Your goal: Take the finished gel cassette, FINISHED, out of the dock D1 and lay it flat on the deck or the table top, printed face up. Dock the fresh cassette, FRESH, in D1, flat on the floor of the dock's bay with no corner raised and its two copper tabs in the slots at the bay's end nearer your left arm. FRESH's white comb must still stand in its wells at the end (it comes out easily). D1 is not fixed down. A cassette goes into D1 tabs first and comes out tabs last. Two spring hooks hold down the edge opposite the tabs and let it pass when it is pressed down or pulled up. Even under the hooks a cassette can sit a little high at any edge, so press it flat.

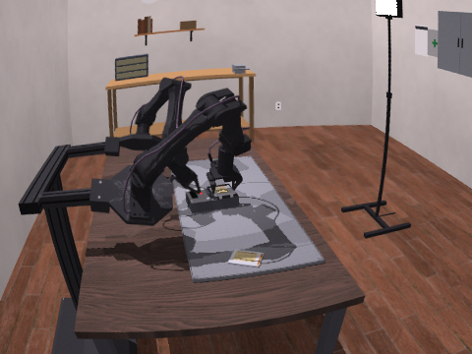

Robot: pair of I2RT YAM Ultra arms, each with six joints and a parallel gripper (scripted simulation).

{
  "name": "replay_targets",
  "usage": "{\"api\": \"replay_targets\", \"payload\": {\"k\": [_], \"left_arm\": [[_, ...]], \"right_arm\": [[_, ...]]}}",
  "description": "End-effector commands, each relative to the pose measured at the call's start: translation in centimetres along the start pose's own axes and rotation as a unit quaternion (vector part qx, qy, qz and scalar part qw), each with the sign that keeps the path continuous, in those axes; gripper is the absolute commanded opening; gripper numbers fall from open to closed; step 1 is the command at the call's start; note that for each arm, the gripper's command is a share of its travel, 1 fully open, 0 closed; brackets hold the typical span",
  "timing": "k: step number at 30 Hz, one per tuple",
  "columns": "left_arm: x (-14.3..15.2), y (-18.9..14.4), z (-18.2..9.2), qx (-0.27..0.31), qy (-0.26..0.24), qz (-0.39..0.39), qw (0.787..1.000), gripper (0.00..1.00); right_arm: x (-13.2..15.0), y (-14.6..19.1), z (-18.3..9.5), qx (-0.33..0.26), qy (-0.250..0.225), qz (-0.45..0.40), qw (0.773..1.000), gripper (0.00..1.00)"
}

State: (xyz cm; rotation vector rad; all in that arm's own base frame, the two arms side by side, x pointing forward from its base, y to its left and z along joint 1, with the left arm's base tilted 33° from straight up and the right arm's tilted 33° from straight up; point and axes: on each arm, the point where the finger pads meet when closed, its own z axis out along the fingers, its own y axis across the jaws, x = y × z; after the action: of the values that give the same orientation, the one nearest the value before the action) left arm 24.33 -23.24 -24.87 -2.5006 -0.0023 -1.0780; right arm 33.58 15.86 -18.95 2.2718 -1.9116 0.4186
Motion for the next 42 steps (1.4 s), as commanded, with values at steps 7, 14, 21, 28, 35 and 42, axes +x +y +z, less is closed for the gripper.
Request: {"api": "replay_targets", "payload": {"k": [7, 14, 21, 28, 35, 42], "left_arm": [[-5.9, -4.1, 2.2, 0.042, -0.075, 0.061, 0.994, 0.00], [-5.9, -4.1, 2.2, 0.042, -0.075, 0.061, 0.994, 0.00], [-5.9, -4.1, 2.2, 0.042, -0.075, 0.061, 0.994, 0.00], [-5.9, -4.1, 2.2, 0.042, -0.075, 0.061, 0.994, 0.00], [-5.9, -4.1, 2.2, 0.042, -0.075, 0.061, 0.994, 0.00], [-5.7, -4.0, 2.1, 0.028, -0.052, 0.042, 0.997, 0.00]], "right_arm": [[-1.0, 0.4, 1.2, 0.005, -0.038, 0.000, 0.999, 0.00], [-1.0, 0.3, 1.2, 0.005, -0.044, 0.000, 0.999, 0.00], [-1.0, 0.3, 1.3, 0.006, -0.048, 0.001, 0.999, 0.00], [-0.6, 0.1, 1.0, 0.006, -0.027, 0.004, 1.000, 0.00], [-0.2, -0.1, 0.5, 0.006, -0.027, 0.004, 1.000, 0.00], [0.0, -0.2, 0.4, 0.006, -0.027, 0.004, 1.000, 0.00]]}}
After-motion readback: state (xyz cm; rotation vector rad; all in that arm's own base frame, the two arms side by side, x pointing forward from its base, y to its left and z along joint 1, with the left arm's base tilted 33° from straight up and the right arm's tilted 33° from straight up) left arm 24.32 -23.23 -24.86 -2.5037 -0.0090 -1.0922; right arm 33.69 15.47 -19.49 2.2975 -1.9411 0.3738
